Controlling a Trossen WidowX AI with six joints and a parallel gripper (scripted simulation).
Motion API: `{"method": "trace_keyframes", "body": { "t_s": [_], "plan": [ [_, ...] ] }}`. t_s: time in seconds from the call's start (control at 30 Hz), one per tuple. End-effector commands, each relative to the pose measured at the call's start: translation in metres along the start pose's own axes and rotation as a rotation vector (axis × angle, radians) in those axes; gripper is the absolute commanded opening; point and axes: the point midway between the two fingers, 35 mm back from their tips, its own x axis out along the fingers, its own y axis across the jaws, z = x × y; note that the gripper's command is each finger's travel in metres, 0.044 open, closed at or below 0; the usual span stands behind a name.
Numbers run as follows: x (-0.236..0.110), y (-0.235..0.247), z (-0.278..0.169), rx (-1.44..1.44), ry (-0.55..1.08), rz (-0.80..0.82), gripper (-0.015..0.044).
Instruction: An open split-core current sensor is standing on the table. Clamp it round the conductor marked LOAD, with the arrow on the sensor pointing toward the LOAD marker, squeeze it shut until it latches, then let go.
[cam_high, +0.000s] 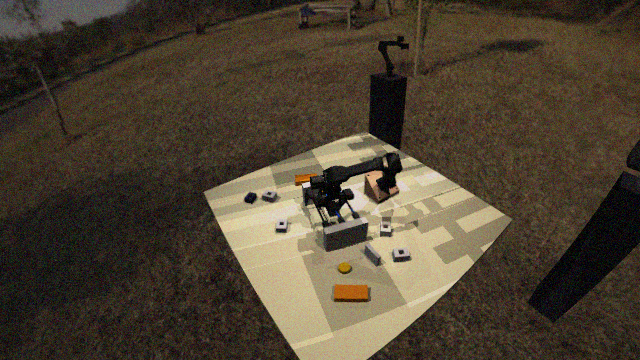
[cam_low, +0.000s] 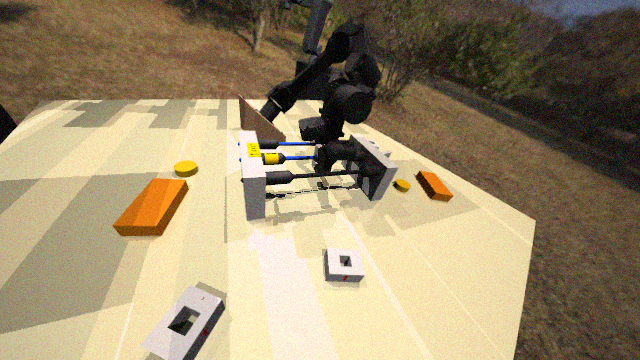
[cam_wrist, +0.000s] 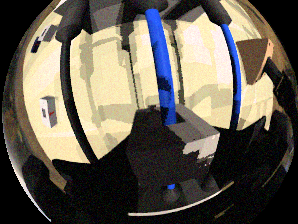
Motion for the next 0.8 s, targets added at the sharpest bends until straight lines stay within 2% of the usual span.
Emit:
{"method": "trace_keyframes", "body": {
  "t_s": [0.0, 0.47, 0.6, 0.67, 0.7, 0.77],
  "plan": [
    [0.0, 0.0, 0.0, 0.0, 0.0, 0.0, 0.0202],
    [0.0, 0.0, 0.0, 0.0, 0.0, 0.0, 0.0109],
    [-0.0009, 0.0004, 0.0004, -0.001, -0.004, 0.045, 0.0004],
    [-0.002, 0.0007, 0.0006, -0.001, -0.006, 0.093, 0.0],
    [0.0, 0.0025, 0.0012, -0.003, -0.004, 0.043, 0.0],
    [0.0, 0.0025, 0.0012, -0.003, -0.004, 0.043, 0.0]
  ]
}}
